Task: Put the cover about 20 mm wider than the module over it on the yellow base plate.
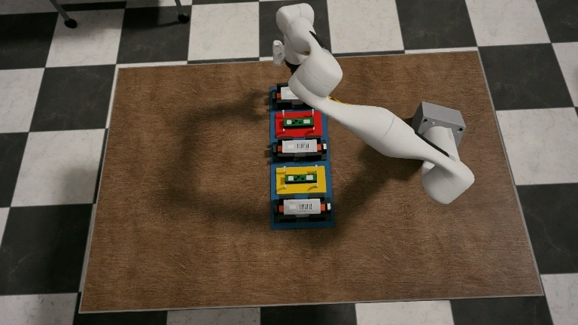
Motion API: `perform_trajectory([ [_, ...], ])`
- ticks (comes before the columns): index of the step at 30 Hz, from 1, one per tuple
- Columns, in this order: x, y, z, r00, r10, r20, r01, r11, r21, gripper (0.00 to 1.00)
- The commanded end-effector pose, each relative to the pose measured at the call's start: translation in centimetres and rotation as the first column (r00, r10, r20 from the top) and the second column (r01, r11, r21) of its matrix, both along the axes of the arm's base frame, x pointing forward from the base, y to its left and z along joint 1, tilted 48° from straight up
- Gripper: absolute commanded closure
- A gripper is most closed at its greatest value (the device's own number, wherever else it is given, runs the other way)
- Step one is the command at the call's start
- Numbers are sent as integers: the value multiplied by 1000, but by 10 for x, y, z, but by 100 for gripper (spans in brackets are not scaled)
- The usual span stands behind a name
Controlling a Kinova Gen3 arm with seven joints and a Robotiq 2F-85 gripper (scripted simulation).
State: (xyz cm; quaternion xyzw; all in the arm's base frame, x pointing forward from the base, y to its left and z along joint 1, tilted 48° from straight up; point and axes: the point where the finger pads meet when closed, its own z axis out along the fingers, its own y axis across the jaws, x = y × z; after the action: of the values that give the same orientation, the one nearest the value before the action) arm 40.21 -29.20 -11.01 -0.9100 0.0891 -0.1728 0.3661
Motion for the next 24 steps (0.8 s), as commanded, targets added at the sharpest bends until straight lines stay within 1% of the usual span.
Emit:
perform_trajectory([
  [1,0,0,0,1000,-1,1,1,1000,-2,0],
  [15,2,2,-3,1000,-1,1,1,1000,-2,0],
  [24,4,41,34,1000,-1,1,1,1000,-2,0],
])
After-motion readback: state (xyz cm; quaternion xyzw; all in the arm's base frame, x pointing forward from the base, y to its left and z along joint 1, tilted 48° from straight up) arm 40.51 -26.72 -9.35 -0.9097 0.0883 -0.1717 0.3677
